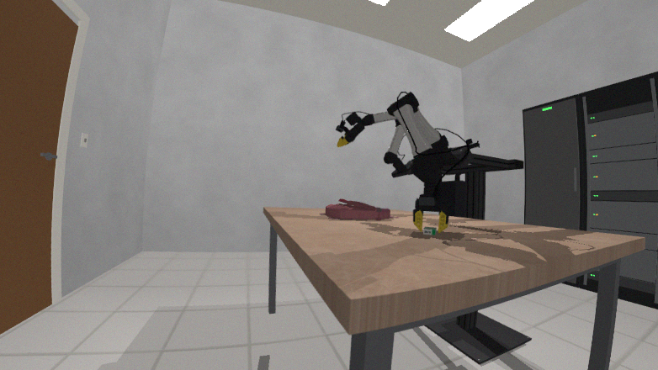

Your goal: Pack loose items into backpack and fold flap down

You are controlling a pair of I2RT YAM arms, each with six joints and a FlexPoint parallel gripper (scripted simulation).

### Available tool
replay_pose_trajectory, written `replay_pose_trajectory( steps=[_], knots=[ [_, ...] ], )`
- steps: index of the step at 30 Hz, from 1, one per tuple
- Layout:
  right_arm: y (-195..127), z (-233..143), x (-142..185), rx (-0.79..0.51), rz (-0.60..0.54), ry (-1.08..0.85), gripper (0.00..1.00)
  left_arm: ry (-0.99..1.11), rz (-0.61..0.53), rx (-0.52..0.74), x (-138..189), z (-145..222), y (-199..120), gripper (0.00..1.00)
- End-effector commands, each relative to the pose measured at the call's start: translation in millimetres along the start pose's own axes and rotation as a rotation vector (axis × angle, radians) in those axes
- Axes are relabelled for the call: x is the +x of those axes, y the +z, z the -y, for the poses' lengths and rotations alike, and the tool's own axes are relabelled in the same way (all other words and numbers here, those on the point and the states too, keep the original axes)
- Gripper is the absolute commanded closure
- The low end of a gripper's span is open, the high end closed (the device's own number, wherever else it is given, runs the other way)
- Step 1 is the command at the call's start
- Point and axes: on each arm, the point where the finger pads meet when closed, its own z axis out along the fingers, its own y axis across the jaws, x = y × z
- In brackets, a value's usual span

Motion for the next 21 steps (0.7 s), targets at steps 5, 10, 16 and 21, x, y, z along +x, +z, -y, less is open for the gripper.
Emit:
replay_pose_trajectory(
  steps=[5,10,16,21],
  knots=[
    [-2.8,-0.5,-5.3,-0.002,0.017,-0.002,0.1,0.002,0.023,-0.003,-7.6,0.5,-1.3,0.54],
    [-2.8,-0.5,-5.3,-0.002,0.017,-0.002,0.1,0.002,0.023,-0.003,-8.0,0.6,-1.2,0.62],
    [-2.8,-0.5,-5.3,-0.002,0.017,-0.002,0.1,0.002,0.023,-0.002,-8.3,0.7,-1.2,0.71],
    [-2.8,-0.5,-5.3,-0.002,0.017,-0.002,0.1,0.002,0.023,-0.002,-8.6,0.7,-1.1,0.71]
  ],
)
